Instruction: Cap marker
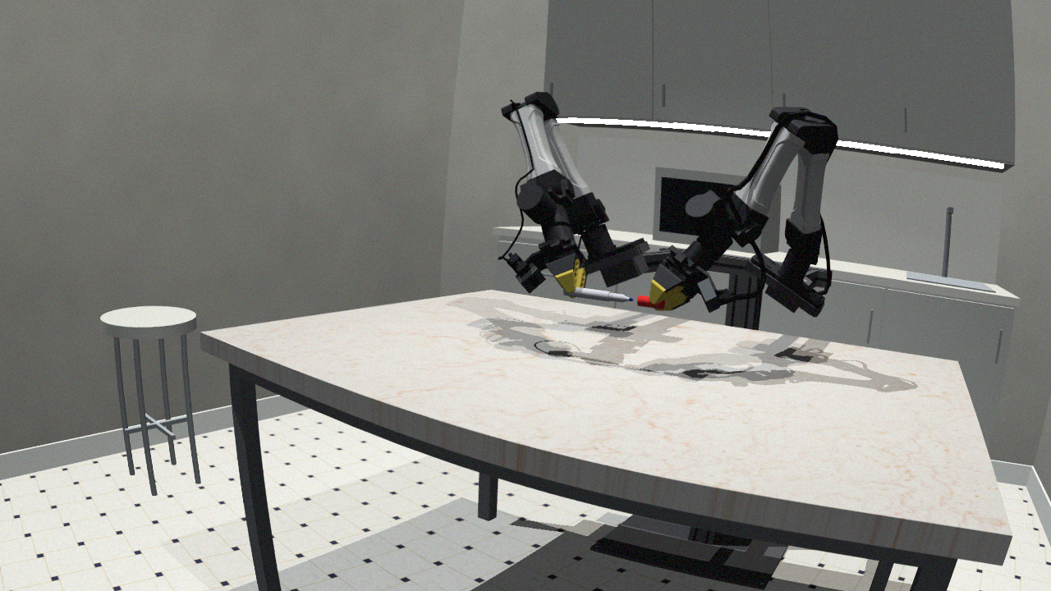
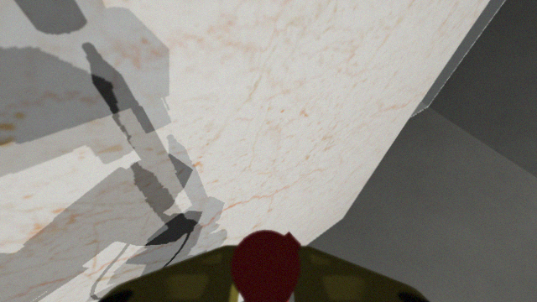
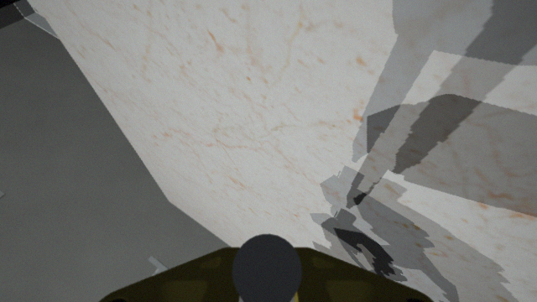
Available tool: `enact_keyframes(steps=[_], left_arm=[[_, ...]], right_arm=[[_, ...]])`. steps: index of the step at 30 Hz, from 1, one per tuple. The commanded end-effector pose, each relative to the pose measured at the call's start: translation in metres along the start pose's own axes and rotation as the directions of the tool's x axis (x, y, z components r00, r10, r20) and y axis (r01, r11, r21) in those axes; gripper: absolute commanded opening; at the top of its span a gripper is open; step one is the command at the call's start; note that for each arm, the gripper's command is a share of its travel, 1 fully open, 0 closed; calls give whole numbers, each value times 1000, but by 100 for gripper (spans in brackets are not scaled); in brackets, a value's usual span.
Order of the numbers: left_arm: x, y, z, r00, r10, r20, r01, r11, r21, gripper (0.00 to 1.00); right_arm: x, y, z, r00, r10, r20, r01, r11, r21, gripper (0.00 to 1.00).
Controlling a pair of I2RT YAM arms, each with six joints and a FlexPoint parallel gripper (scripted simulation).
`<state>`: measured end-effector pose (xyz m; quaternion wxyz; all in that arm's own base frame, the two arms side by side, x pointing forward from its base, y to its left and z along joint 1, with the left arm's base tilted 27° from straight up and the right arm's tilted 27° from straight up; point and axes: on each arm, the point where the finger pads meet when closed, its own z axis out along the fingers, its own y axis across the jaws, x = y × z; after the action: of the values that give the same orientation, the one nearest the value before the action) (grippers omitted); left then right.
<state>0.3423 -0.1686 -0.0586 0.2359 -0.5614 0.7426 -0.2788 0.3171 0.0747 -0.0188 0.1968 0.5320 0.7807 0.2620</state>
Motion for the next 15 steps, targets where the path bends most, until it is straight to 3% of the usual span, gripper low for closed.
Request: enact_keyframes(steps=[1, 15], left_arm=[[0, -2, 0, 1000, -2, 5, 2, 1000, 11, 7], [0, -2, 0, 1000, -2, 5, 2, 1000, 11, 7]], right_arm=[[6, 8, 4, 1000, 5, 9, -5, 1000, -25, 6], [32, 12, 19, 1000, -2, -1, 2, 1000, -28, 6]])
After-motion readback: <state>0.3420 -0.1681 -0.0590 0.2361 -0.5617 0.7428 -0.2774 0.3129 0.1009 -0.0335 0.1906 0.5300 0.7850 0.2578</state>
